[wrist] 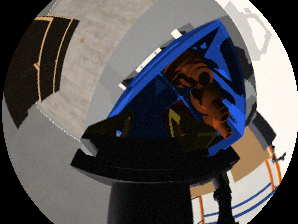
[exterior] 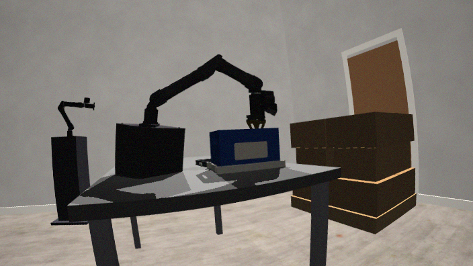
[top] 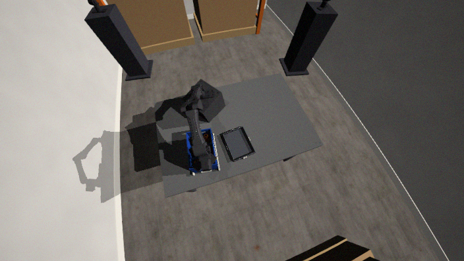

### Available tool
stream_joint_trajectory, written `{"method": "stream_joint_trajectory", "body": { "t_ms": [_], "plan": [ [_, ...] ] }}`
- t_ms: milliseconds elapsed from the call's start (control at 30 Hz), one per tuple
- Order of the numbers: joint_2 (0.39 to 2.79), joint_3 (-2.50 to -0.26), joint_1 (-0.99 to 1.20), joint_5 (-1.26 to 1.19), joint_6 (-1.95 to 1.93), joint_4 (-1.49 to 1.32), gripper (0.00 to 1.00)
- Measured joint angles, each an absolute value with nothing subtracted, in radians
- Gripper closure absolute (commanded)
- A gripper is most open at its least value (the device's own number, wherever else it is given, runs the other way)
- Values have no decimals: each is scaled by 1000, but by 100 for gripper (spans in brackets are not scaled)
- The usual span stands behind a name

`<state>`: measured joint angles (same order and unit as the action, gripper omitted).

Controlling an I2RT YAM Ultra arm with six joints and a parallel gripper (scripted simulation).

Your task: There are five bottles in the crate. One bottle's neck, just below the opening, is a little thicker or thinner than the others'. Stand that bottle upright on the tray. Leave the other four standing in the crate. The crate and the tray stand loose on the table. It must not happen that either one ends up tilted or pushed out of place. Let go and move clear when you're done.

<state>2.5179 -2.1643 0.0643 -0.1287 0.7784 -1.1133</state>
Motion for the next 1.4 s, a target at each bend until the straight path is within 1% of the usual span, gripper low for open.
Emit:
{"method": "stream_joint_trajectory", "body": {
  "t_ms": [67,100,1400],
  "plan": [
    [2518,-2164,64,-129,778,-1113,39],
    [2518,-2164,64,-129,778,-1113,100],
    [2518,-2164,64,-129,778,-1113,100]
  ]
}}
